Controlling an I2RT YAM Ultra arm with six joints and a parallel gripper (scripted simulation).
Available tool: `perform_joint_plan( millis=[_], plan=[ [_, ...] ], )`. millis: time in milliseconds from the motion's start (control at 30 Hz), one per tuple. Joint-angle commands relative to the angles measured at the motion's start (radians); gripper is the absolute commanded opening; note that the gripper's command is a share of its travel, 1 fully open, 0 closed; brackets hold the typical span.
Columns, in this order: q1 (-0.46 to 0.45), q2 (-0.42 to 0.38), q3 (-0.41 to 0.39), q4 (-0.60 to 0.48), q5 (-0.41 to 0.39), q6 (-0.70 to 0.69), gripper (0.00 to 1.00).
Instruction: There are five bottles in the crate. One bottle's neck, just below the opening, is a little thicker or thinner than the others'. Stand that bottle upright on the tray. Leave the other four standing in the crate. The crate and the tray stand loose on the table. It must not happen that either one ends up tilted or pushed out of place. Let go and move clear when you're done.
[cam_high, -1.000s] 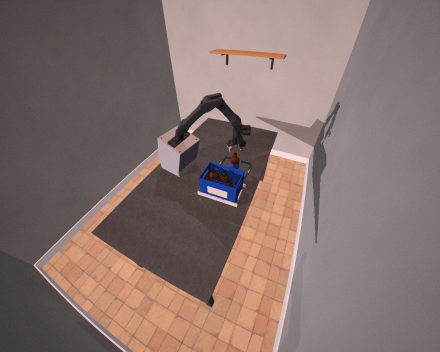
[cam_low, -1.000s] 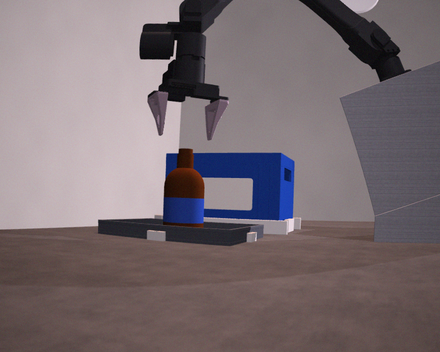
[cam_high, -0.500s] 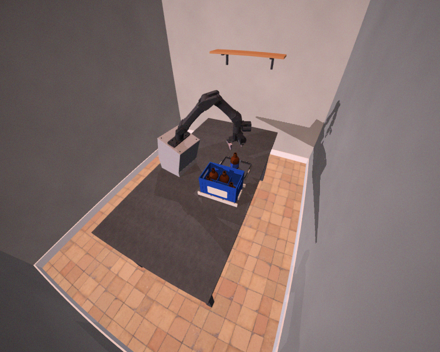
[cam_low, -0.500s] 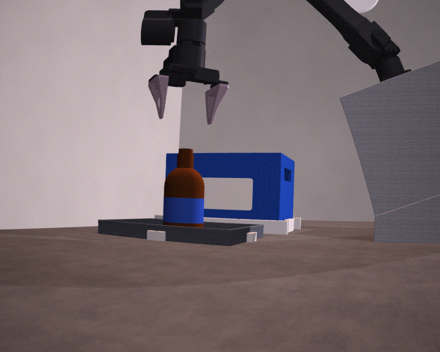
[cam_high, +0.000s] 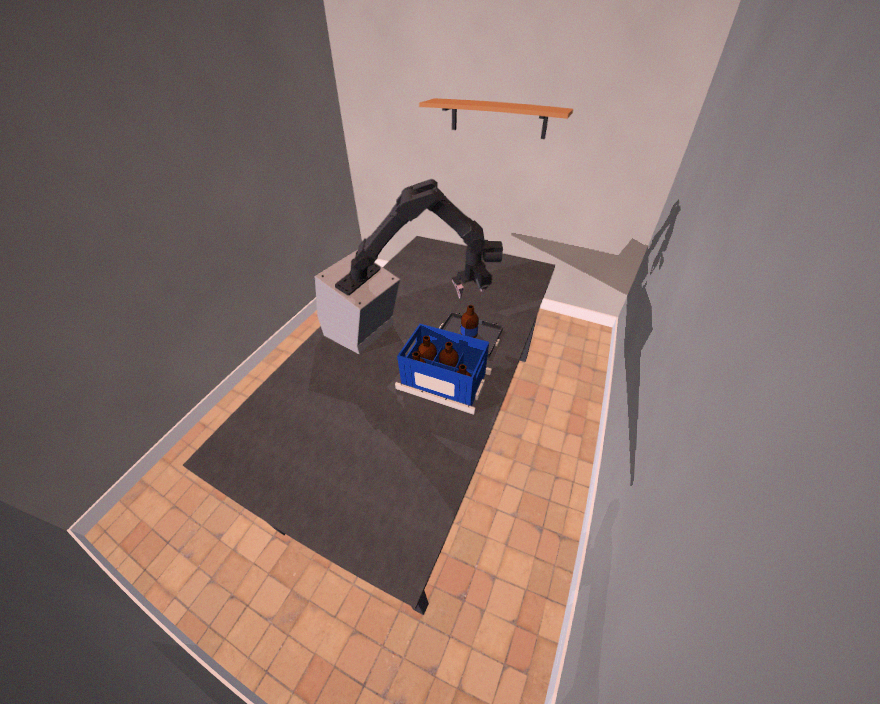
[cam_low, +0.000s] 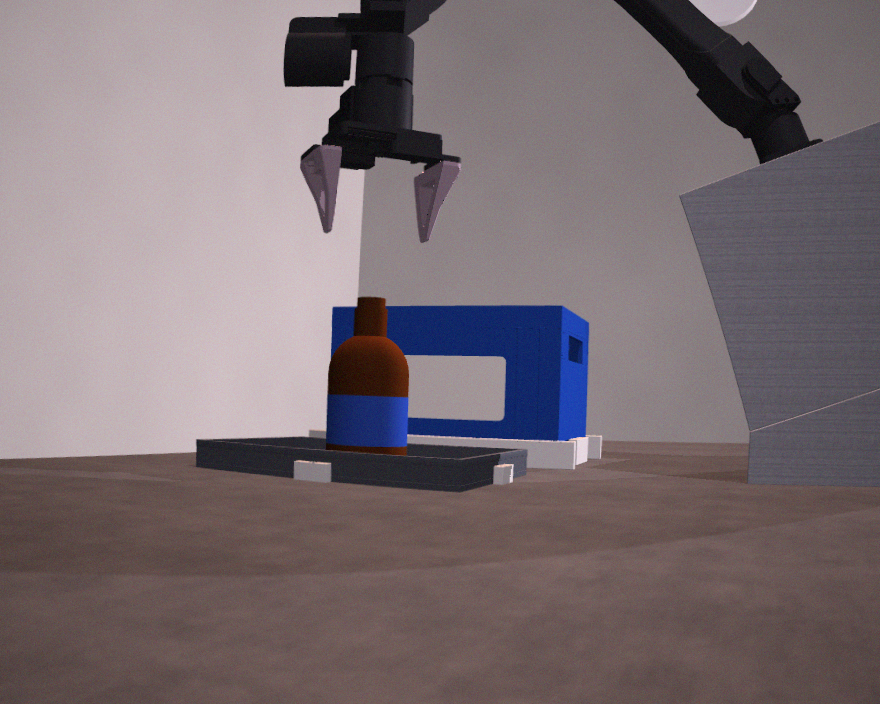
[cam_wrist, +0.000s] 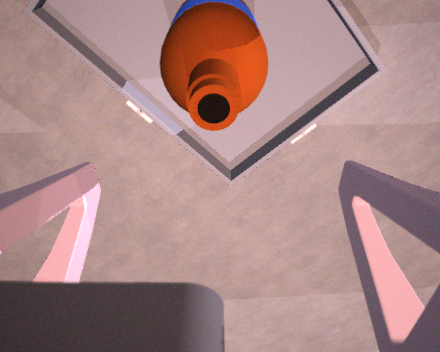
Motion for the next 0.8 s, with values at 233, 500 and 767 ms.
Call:
perform_joint_plan(
  millis=[233, 500, 767],
  plan=[
    [0.017, -0.04, 0.031, -0.02, 0.015, 0.004, 1.0],
    [0.017, -0.041, 0.031, -0.02, 0.015, 0.004, 0.0],
    [0.017, -0.041, 0.031, -0.02, 0.015, 0.004, 0.0]
  ],
)
